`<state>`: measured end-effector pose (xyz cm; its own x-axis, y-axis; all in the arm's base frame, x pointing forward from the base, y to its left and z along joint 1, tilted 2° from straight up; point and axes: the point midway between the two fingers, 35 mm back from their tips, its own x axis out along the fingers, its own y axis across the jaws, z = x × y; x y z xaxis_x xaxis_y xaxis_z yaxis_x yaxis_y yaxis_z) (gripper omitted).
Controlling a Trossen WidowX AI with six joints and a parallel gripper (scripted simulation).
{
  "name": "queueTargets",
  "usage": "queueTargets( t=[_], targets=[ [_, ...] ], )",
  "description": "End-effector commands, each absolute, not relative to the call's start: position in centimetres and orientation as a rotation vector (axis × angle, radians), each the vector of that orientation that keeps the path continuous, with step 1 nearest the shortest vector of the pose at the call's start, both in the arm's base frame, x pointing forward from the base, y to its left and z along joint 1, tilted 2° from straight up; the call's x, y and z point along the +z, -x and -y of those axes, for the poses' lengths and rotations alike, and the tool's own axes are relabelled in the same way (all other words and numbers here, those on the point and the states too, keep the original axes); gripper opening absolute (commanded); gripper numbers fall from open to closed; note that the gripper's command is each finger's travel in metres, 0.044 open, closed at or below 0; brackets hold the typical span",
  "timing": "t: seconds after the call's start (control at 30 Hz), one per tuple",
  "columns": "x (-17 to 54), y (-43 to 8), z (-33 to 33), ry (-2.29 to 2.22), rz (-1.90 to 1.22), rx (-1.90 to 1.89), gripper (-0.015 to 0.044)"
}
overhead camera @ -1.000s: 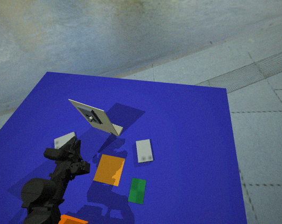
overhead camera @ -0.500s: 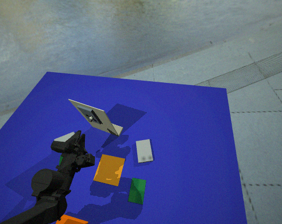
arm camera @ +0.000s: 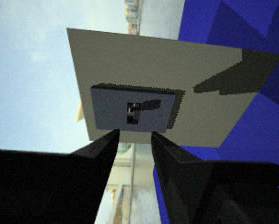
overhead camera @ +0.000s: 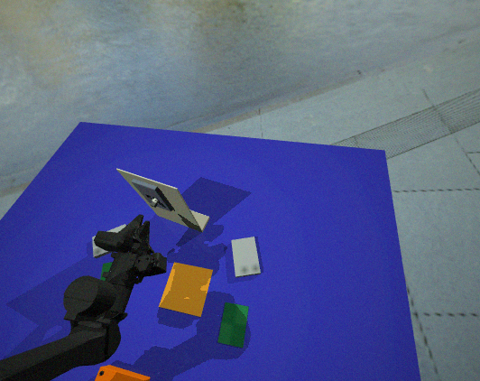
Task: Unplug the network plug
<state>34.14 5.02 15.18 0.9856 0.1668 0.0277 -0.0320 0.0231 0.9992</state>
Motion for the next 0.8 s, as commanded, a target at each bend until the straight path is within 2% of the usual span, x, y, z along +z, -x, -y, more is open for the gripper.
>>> queueTargets(
  t=[0.0,0.77],
  targets=[
    [15.4,-35.0,-5.0,-1.542,-0.107,0.162,0.0156],
    [15.5,-38.6,-4.7,-1.541,-0.104,0.164,0.0156]
  ],
)
